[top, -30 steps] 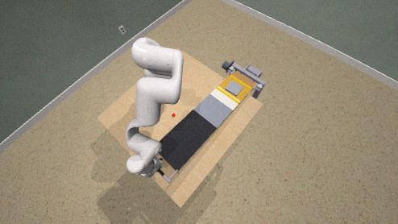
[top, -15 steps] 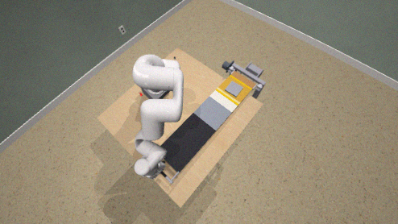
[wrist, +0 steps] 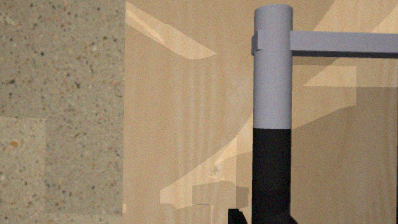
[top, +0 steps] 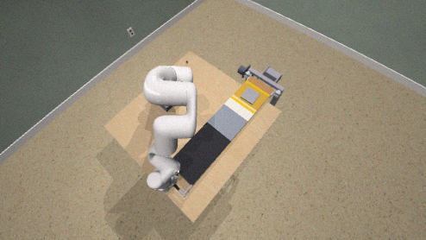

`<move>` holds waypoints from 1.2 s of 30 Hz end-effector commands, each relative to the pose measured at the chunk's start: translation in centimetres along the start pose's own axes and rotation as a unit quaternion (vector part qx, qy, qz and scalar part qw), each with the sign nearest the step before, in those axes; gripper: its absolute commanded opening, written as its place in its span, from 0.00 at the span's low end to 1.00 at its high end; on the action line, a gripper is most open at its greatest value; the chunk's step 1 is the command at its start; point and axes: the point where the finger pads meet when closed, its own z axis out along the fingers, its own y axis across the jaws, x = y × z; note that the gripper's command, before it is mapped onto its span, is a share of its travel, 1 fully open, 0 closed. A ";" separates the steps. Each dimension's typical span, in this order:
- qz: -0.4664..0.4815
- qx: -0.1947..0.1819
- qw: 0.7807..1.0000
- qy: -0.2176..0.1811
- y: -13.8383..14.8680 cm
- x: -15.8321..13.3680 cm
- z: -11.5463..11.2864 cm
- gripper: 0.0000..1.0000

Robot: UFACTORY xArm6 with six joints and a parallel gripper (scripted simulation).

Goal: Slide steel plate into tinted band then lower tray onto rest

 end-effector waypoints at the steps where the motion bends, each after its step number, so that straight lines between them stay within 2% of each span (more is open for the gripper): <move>1: 0.000 0.001 1.000 -0.001 -0.1 -0.1 0.6 0.00; 19: 0.000 0.001 1.000 -0.001 -0.2 -0.1 1.9 0.00; 36: 0.000 0.001 1.000 -0.001 -0.2 -0.1 2.1 0.00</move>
